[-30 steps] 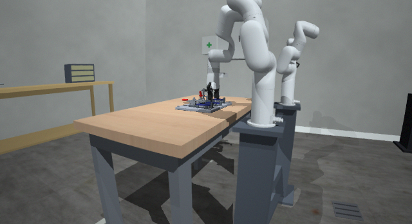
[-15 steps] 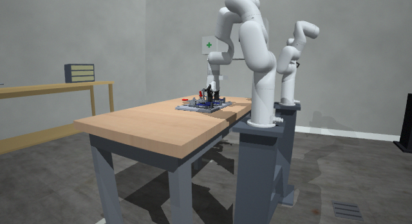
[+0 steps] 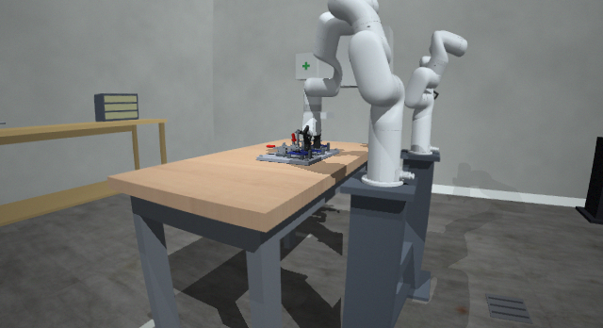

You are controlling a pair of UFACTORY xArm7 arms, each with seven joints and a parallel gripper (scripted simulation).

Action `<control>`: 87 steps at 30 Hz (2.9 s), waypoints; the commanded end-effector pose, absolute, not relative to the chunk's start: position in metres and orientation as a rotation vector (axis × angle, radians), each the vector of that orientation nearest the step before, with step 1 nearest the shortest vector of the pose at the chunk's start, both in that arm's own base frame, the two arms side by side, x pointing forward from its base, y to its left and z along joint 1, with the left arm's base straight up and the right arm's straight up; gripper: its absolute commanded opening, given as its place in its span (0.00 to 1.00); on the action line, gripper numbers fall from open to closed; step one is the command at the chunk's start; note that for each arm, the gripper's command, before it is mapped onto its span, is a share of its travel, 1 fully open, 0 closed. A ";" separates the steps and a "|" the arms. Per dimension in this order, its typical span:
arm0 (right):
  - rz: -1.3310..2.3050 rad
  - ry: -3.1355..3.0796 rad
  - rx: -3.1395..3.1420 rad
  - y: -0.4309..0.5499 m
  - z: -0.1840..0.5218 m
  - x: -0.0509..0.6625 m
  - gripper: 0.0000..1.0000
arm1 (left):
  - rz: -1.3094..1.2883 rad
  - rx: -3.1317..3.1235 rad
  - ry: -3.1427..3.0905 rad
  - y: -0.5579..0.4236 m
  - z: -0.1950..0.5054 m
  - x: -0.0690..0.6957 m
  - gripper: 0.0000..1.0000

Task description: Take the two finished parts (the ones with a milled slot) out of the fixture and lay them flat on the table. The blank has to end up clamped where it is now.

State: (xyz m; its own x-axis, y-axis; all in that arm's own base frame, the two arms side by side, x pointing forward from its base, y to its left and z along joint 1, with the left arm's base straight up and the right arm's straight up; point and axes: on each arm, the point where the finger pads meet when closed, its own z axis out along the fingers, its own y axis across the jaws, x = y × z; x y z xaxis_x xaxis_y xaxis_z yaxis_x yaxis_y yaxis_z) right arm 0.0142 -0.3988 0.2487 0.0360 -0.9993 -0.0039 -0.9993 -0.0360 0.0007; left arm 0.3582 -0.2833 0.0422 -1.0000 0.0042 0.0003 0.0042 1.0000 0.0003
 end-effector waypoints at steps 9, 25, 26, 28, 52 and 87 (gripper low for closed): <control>0.000 2.181 -2.261 -0.400 0.250 0.014 1.00 | 0.003 -0.007 -3.145 -0.284 0.043 0.359 1.00; 0.000 2.181 -2.261 -0.400 0.250 0.014 1.00 | 0.003 -0.007 -3.145 -0.284 0.043 0.359 0.00; 0.000 2.181 -2.261 -0.400 0.250 0.014 1.00 | 0.003 -0.007 -3.145 -0.284 0.043 0.359 0.00; 0.000 2.181 -2.261 -0.400 0.250 0.014 1.00 | 0.003 -0.007 -3.145 -0.284 0.043 0.359 0.00; 0.000 2.181 -2.261 -0.400 0.250 0.014 1.00 | 0.003 -0.007 -3.145 -0.284 0.043 0.359 0.00; 0.000 2.181 -2.261 -0.400 0.250 0.014 1.00 | 0.003 -0.007 -3.145 -0.284 0.063 0.359 0.00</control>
